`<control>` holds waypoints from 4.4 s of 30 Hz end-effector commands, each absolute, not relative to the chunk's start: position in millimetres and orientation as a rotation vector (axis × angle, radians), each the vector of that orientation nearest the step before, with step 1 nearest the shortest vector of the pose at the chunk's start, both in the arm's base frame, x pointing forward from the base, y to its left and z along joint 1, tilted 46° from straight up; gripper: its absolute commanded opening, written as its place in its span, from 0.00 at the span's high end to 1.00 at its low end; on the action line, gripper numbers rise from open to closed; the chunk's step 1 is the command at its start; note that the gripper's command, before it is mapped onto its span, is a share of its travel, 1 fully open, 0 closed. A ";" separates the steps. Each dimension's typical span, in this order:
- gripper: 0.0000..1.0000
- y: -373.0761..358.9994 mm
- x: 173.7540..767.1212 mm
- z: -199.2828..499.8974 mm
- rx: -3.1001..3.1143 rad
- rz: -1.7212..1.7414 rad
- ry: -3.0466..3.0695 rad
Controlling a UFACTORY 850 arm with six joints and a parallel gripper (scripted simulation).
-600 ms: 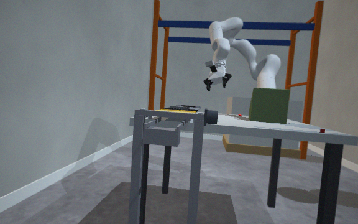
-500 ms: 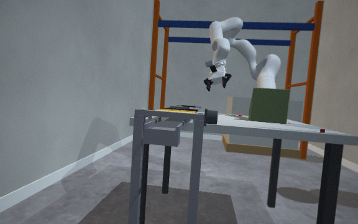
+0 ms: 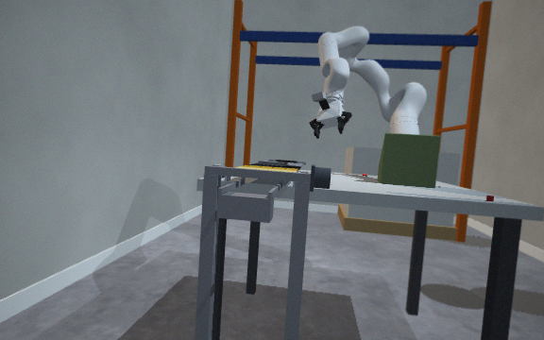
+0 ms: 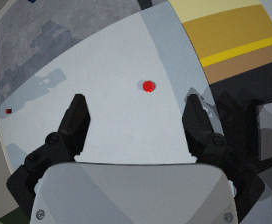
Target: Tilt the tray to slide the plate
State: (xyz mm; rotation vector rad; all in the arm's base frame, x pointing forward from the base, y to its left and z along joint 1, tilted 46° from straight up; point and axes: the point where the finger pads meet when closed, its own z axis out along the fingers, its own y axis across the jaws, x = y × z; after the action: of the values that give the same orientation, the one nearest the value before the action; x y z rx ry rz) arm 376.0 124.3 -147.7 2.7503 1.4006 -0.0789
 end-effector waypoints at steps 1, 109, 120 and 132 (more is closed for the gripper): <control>0.00 124.7 377.8 -147.1 2.753 -0.073 1.393; 0.00 -27.2 589.6 -7.0 2.704 0.712 -0.829; 0.00 -56.6 602.9 16.5 2.578 0.795 -1.095; 0.00 -91.0 613.1 43.8 2.405 0.882 -1.382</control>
State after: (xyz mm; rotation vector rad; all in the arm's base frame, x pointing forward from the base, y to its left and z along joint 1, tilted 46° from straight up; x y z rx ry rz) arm 609.0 -79.4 33.4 2.4695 -1.2833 0.8498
